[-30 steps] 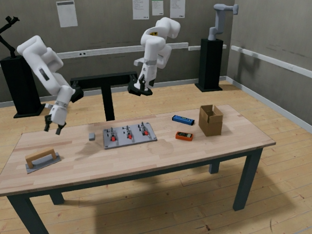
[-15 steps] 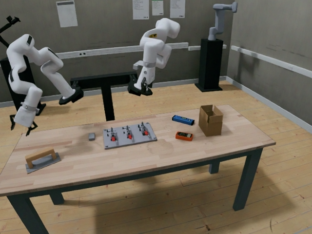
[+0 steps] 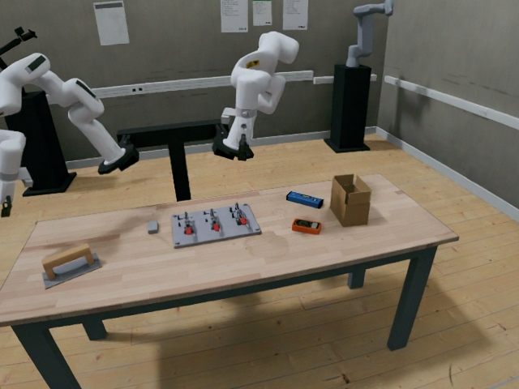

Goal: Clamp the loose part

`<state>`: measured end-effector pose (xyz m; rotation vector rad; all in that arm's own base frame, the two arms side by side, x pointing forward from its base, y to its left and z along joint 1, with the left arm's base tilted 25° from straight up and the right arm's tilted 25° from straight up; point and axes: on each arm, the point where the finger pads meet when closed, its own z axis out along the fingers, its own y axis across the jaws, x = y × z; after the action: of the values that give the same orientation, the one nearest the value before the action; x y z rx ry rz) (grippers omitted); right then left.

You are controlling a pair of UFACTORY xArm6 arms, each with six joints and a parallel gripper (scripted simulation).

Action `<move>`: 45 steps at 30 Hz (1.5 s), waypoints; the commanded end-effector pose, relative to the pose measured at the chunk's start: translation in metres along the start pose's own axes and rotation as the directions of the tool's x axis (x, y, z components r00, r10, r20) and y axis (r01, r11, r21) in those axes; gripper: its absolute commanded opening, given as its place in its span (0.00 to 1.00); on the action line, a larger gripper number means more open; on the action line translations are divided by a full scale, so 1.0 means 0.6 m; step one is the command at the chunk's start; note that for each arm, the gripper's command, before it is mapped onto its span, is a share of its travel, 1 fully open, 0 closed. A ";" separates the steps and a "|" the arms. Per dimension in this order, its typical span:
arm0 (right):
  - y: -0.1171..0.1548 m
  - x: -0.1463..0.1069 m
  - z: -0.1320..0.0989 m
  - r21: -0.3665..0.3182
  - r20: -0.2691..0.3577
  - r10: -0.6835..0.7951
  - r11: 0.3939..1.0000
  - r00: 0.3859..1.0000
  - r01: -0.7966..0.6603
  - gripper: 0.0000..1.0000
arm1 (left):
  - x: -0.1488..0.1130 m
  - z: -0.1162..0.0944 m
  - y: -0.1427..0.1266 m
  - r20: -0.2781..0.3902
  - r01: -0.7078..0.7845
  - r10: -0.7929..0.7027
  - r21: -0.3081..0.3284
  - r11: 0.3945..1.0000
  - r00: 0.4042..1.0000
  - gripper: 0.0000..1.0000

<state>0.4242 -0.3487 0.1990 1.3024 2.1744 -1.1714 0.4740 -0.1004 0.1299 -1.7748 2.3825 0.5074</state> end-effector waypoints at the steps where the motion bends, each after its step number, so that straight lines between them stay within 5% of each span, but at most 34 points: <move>1: -0.082 -0.018 0.022 0.045 -0.073 0.265 0.964 0.961 -0.263 1.00 | 0.001 0.008 0.000 0.014 0.111 -0.111 0.014 0.994 0.994 1.00; 7: -0.194 -0.024 0.047 0.157 -0.130 0.600 0.799 0.790 -0.581 1.00 | 0.003 0.028 0.005 0.026 0.271 -0.272 0.027 0.962 0.962 1.00; 9: -0.194 -0.024 0.047 0.157 -0.130 0.600 0.799 0.790 -0.581 1.00 | 0.003 0.028 0.005 0.026 0.271 -0.272 0.027 0.962 0.962 1.00; 10: -0.226 -0.023 0.052 0.207 -0.136 0.717 0.696 0.684 -0.688 1.00 | 0.004 0.031 0.006 0.028 0.297 -0.298 0.029 0.954 0.954 1.00; 14: -0.302 -0.017 0.060 0.278 -0.122 0.849 0.527 0.515 -0.803 1.00 | 0.006 0.044 0.010 0.033 0.402 -0.403 0.040 0.915 0.914 1.00; 22: -0.433 0.004 0.060 0.413 -0.017 0.999 0.044 0.041 -0.910 1.00 | 0.010 0.070 0.019 0.033 0.593 -0.596 0.066 0.803 0.803 1.00; 24: -0.463 0.011 0.057 0.434 0.021 0.997 -0.081 -0.080 -0.897 1.00 | 0.012 0.076 0.022 0.032 0.635 -0.638 0.072 0.769 0.769 1.00; 26: -0.463 0.011 0.057 0.434 0.021 0.997 -0.081 -0.080 -0.897 1.00 | 0.012 0.076 0.022 0.032 0.635 -0.638 0.072 0.769 0.769 1.00; 28: -0.508 0.022 0.050 0.458 0.097 0.952 -0.301 -0.289 -0.837 1.00 | 0.013 0.083 0.024 0.029 0.677 -0.681 0.079 0.732 0.732 1.00; 36: -0.612 0.054 0.022 0.440 0.265 0.714 -0.687 -0.648 -0.578 1.00 | 0.020 0.108 0.036 0.012 0.819 -0.824 0.101 0.565 0.567 1.00; 41: -0.669 0.074 -0.004 0.381 0.365 0.464 -0.866 -0.807 -0.325 1.00 | 0.024 0.123 0.043 -0.004 0.885 -0.890 0.111 0.452 0.455 1.00; 43: -0.669 0.074 -0.004 0.381 0.365 0.464 -0.866 -0.807 -0.325 1.00 | 0.024 0.123 0.043 -0.004 0.885 -0.890 0.111 0.452 0.455 1.00; 45: -0.692 0.083 -0.016 0.338 0.407 0.314 -0.924 -0.858 -0.178 1.00 | 0.026 0.129 0.046 -0.011 0.907 -0.912 0.114 0.406 0.410 1.00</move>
<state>0.0639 -0.4173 0.3593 2.5741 -0.9203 -0.0994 0.4355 -0.0805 0.0593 -2.5391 1.0584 0.2669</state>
